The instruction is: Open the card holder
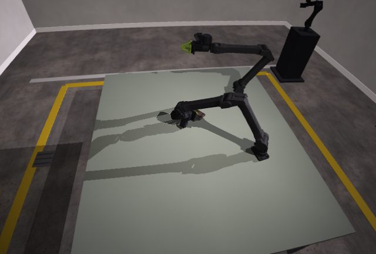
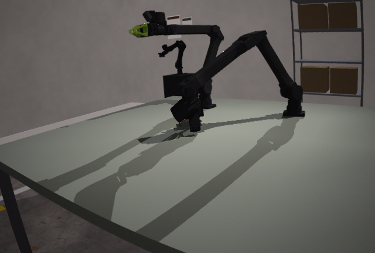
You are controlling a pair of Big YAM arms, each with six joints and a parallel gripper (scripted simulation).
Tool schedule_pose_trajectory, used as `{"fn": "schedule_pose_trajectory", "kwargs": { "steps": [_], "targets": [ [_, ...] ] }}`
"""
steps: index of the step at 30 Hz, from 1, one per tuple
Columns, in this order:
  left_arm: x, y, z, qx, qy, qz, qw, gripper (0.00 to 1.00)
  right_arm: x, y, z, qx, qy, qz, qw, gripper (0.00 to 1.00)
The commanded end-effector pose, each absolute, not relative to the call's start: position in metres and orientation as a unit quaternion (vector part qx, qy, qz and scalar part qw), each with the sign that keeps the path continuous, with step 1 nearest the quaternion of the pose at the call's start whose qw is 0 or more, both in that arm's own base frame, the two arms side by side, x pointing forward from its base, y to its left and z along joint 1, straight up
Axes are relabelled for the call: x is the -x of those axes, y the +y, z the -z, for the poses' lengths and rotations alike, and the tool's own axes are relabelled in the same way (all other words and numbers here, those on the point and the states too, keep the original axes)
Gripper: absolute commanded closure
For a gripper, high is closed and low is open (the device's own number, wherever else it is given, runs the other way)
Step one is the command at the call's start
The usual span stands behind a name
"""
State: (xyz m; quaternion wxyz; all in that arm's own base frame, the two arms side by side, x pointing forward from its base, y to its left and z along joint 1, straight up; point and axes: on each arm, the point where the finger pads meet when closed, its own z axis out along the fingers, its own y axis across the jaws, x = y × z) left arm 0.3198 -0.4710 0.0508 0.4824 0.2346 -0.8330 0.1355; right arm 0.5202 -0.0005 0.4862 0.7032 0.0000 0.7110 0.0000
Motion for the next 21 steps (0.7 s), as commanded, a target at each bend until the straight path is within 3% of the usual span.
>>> {"fn": "schedule_pose_trajectory", "kwargs": {
  "steps": [1,21],
  "targets": [
    [-0.314,-0.474,-0.075,-0.233,-0.834,-0.138,0.481,0.79,-0.520,0.000,-0.509,0.000,0.697,0.000,0.717,0.64],
    [-0.307,-0.482,-0.092,-0.228,-0.837,-0.148,0.475,0.79,-0.520,0.000,-0.509,0.000,0.697,0.000,0.717,0.64]
  ]
}}
